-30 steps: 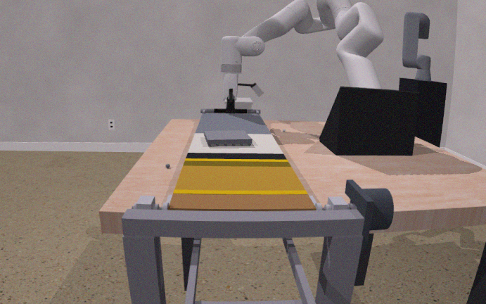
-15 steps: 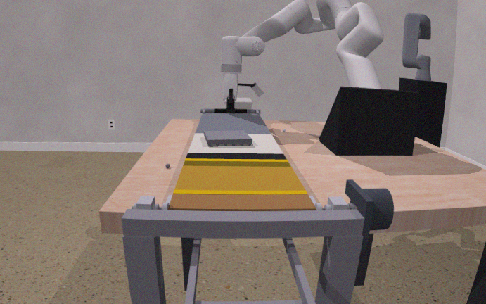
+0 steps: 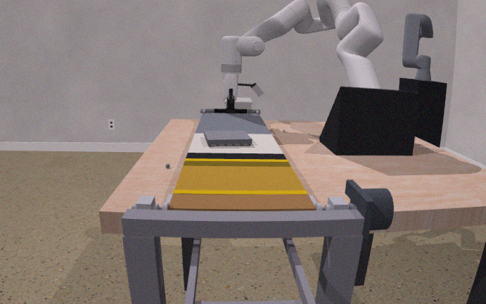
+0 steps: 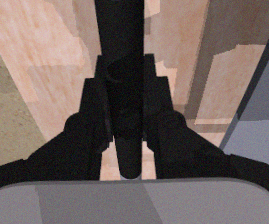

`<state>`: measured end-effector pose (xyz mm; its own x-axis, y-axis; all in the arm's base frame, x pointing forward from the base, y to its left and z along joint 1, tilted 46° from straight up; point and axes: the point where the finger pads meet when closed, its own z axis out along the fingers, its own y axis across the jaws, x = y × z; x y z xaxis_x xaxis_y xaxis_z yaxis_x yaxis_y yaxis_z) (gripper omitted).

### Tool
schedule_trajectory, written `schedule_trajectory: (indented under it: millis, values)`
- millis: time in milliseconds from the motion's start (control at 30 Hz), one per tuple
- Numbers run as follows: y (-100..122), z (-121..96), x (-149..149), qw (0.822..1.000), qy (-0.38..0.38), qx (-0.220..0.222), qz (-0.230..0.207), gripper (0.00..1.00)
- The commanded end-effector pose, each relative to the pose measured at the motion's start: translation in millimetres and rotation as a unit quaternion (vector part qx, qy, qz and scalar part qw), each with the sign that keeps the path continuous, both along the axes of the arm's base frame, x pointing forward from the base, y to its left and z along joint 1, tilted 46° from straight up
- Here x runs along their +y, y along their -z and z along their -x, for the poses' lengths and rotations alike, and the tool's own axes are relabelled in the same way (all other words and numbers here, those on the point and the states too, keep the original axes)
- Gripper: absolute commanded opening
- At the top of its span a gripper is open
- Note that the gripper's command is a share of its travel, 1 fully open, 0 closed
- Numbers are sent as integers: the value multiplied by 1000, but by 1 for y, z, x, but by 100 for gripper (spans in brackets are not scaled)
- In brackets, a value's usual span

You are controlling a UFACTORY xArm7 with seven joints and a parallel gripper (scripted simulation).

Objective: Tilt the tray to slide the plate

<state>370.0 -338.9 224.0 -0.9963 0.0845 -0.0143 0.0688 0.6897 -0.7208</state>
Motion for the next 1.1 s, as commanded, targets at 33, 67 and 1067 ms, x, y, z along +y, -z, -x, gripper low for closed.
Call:
schedule_trajectory:
  millis: [33, 67, 1067]
  values:
    - [-1, -2, 1, 1000, -2, -1, 0, 0]
    - [-1, -2, 1, 1000, -2, -1, 0, 0]
    - [-71, -7, 84, 1000, -2, -1, 0, 0]
